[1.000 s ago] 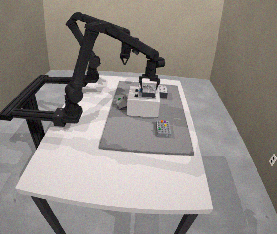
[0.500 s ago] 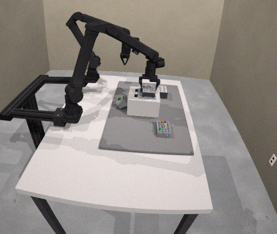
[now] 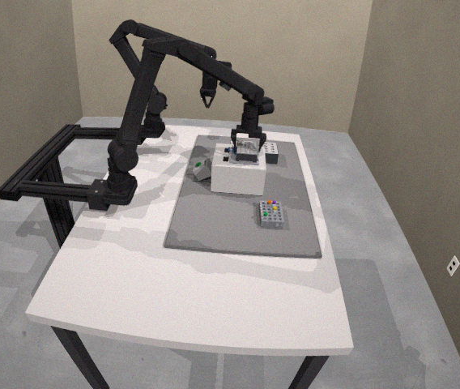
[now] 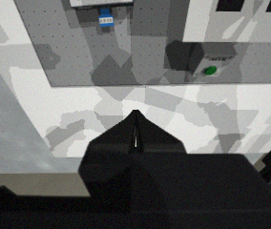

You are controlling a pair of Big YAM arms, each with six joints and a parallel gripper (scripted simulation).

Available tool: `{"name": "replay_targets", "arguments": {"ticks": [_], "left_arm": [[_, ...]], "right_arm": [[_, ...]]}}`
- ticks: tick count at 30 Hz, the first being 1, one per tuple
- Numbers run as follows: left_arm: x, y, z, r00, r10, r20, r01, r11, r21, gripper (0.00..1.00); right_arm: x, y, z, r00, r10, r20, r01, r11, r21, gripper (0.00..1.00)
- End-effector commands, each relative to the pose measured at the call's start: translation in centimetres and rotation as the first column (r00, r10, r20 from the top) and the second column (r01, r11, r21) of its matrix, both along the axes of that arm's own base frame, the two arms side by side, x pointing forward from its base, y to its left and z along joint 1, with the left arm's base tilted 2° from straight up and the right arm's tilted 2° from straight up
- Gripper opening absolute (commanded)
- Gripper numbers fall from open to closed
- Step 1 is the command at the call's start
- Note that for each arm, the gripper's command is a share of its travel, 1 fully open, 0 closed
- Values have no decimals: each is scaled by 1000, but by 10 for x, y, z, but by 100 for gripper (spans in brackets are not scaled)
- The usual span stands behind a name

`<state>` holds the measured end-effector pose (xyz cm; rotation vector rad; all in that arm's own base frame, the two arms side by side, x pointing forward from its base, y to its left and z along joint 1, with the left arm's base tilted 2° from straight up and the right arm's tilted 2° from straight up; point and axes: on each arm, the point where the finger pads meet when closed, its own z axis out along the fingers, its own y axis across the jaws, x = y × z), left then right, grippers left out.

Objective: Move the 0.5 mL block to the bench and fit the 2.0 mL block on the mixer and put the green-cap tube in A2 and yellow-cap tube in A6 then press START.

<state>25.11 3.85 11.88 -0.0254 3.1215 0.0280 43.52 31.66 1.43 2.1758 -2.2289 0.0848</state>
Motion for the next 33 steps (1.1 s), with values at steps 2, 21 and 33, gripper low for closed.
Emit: {"name": "replay_targets", "arguments": {"ticks": [2,21,33], "left_arm": [[15,2,15,999,6,49,-6,1000,5,0],[2,0,2,1000,6,14,-6,1000,0,0],[19,3,21,998,6,61,-7,1000,6,0]], "right_arm": [[11,12,-7,1000,17,18,-18,1000,11,100],[2,8,-20,1000,24,-1,-24,1000,-3,100],[4,9,-29,1000,24,0,-24,1000,-3,100]]}}
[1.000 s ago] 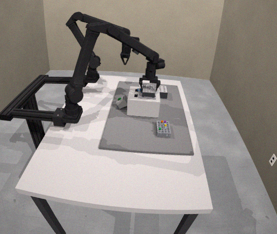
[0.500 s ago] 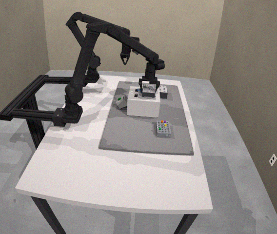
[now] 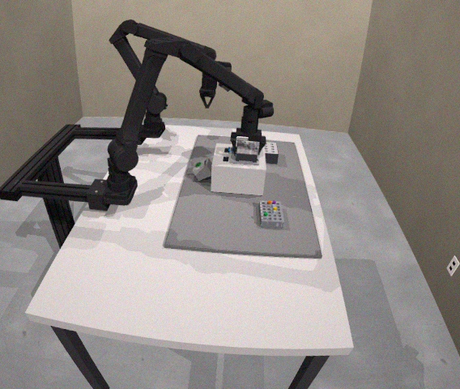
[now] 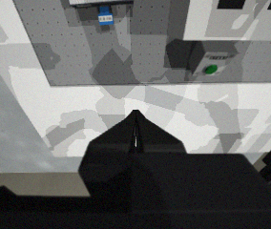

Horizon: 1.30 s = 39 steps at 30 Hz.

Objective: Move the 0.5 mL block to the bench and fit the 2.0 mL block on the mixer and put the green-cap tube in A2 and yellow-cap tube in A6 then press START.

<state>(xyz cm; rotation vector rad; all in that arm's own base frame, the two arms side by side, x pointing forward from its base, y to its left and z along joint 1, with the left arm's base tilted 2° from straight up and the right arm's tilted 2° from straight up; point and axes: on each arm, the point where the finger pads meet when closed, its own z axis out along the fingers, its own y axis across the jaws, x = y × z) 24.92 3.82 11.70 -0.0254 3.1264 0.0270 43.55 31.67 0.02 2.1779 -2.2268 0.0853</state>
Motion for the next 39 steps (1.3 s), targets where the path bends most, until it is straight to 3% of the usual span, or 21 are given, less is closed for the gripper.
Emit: {"name": "replay_targets", "arguments": {"ticks": [1,26,35,36,39], "left_arm": [[22,3,24,998,6,69,-7,1000,7,0],[28,5,32,996,6,86,-7,1000,9,0],[16,3,18,999,7,52,-7,1000,4,0],[15,3,17,999,7,48,-7,1000,4,0],[13,2,15,999,7,44,-7,1000,3,0]], "right_arm": [[3,8,-14,1000,22,1,-22,1000,-2,100],[8,12,4,1000,22,13,-22,1000,7,100],[12,15,3,999,21,32,-22,1000,21,100],[12,15,3,999,21,32,-22,1000,21,0],[12,15,3,999,21,32,-22,1000,21,0]]}}
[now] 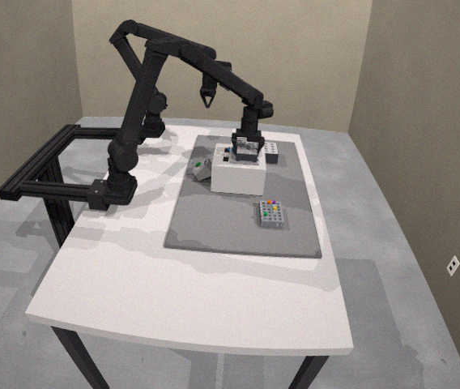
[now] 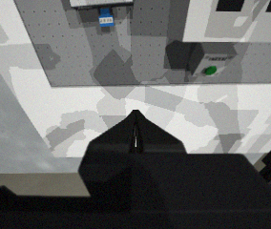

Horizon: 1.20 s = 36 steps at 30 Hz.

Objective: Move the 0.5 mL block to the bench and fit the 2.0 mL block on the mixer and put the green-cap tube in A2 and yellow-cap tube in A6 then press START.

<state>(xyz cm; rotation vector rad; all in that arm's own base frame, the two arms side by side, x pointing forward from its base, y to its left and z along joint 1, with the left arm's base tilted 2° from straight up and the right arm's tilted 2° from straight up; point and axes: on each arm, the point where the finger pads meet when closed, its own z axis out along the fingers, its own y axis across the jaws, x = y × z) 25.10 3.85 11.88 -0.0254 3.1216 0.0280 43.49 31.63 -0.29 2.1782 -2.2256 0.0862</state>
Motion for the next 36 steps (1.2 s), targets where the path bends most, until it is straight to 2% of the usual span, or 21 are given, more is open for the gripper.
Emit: {"name": "replay_targets", "arguments": {"ticks": [1,16,36], "left_arm": [[10,2,12,999,7,35,-7,1000,2,0],[0,1,2,1000,7,6,-7,1000,-2,0],[20,4,24,998,7,62,-7,1000,5,0]], "right_arm": [[13,15,6,999,21,32,-21,1000,22,0],[13,15,6,999,21,32,-21,1000,22,0],[13,15,6,999,21,32,-21,1000,22,0]]}}
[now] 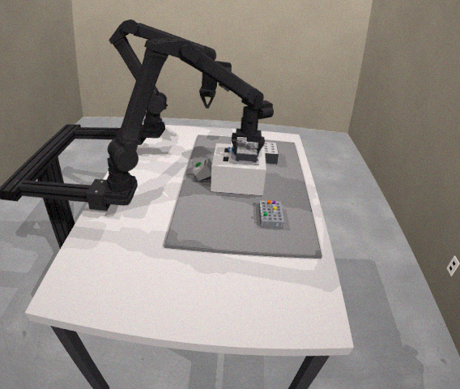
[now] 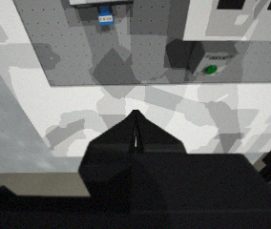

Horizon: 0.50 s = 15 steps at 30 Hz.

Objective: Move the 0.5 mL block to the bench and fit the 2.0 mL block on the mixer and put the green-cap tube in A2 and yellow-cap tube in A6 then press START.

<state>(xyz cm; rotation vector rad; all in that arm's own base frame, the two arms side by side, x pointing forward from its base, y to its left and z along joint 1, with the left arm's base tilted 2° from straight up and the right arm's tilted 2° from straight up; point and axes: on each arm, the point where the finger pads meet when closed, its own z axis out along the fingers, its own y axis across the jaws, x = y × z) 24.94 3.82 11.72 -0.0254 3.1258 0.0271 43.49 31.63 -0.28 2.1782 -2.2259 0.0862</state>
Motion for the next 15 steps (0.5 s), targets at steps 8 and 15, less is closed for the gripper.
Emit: {"name": "replay_targets", "arguments": {"ticks": [8,15], "left_arm": [[24,4,28,997,7,73,-7,1000,7,0],[26,5,30,997,7,77,-7,1000,7,0]], "right_arm": [[13,15,6,999,21,32,-21,1000,22,0],[13,15,6,999,21,32,-21,1000,22,0]]}}
